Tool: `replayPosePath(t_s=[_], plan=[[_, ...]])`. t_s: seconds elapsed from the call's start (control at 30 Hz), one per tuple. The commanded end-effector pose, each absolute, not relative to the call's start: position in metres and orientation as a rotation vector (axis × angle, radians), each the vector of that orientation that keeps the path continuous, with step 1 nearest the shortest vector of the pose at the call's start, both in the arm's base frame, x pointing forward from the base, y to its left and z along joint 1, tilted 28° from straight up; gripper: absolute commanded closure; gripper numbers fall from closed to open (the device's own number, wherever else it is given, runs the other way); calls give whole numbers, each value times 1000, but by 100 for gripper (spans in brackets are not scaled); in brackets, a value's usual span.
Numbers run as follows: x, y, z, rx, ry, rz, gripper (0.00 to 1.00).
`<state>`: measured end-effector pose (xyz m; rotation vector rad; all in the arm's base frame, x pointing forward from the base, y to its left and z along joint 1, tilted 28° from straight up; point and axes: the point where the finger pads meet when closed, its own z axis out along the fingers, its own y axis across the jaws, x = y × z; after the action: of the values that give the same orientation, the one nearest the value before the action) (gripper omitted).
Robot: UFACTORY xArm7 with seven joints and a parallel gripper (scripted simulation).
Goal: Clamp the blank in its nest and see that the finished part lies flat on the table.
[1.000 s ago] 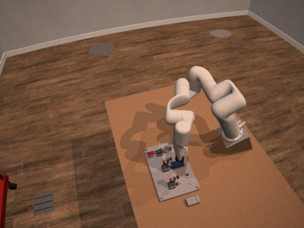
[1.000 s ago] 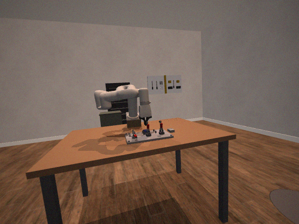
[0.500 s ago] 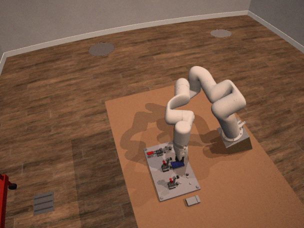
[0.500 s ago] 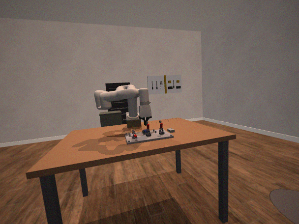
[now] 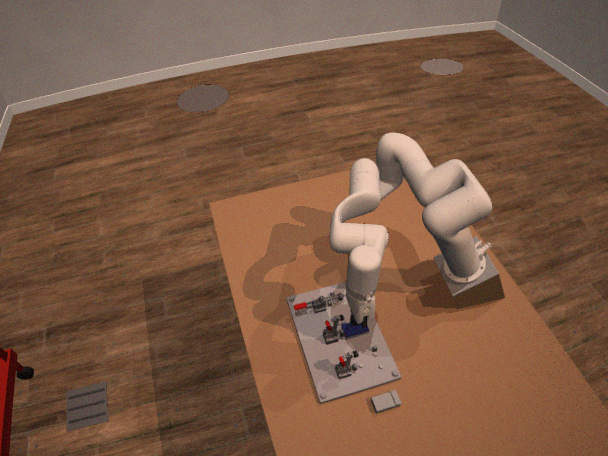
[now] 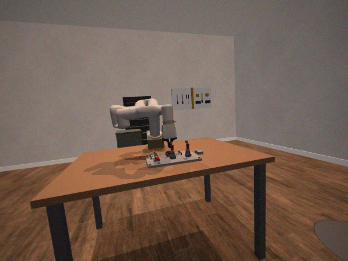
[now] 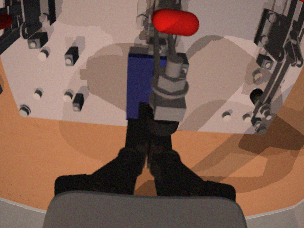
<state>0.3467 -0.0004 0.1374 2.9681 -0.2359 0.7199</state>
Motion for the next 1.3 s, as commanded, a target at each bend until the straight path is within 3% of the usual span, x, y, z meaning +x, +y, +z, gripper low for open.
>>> replayPosePath(t_s=[0.0, 1.27], plan=[[350, -1, 131, 2967, -236, 723, 100], [290, 7, 95, 2967, -236, 723, 100]])
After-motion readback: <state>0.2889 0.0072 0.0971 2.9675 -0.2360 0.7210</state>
